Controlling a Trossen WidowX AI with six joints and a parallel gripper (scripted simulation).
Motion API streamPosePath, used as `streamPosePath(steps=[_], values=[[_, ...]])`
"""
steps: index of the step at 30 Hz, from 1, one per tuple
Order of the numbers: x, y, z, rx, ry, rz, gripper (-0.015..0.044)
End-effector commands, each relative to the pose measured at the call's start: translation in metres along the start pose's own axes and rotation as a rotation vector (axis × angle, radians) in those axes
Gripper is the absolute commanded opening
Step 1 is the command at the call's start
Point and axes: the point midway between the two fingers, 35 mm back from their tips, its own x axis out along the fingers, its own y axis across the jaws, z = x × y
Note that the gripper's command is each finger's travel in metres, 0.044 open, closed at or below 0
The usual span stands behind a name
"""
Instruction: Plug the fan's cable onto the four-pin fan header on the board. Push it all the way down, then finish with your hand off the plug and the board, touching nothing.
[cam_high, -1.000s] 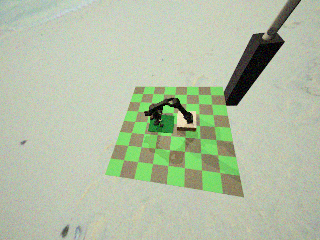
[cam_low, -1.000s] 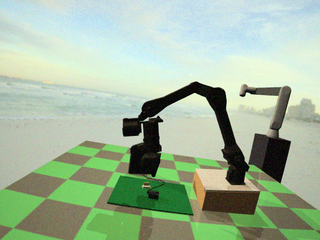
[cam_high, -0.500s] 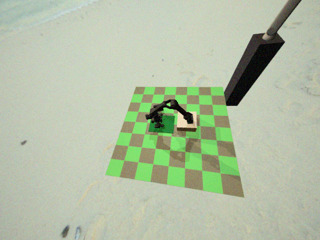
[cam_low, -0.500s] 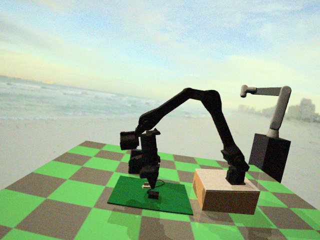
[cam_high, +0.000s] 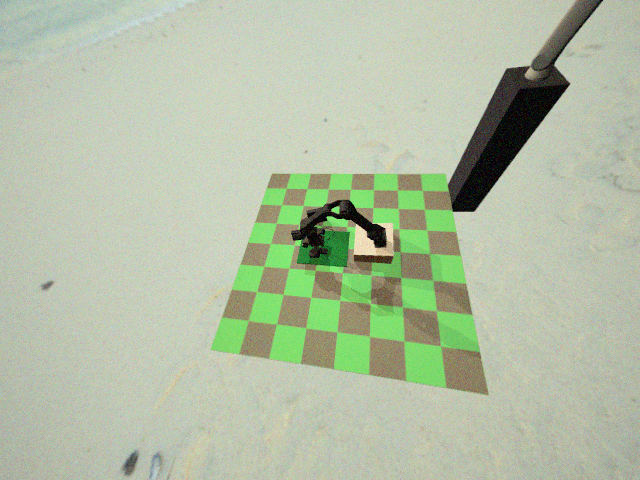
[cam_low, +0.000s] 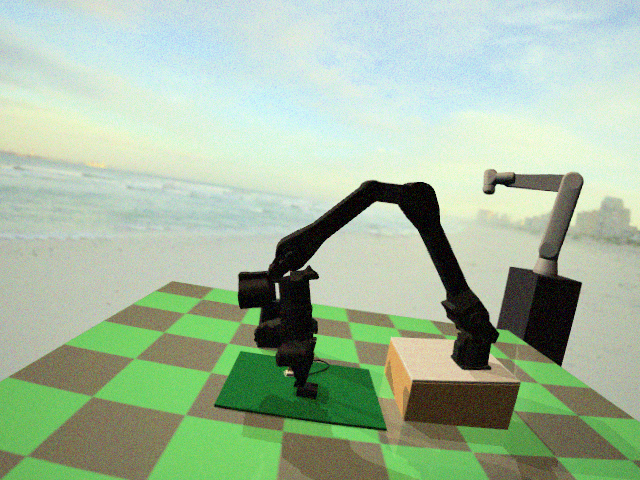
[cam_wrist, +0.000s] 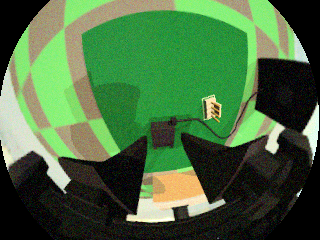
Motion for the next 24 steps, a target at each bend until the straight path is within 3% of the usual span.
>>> streamPosePath(steps=[1,15,20,24], values=[[0.010,0.000,0.000,0.004,0.011,0.003,0.0210],[0.022,0.000,0.002,0.004,0.011,0.003,0.0210],[0.019,0.000,0.002,0.000,0.006,-0.001,0.0079],[0.019,0.000,0.002,0.000,0.006,-0.001,0.0052]])
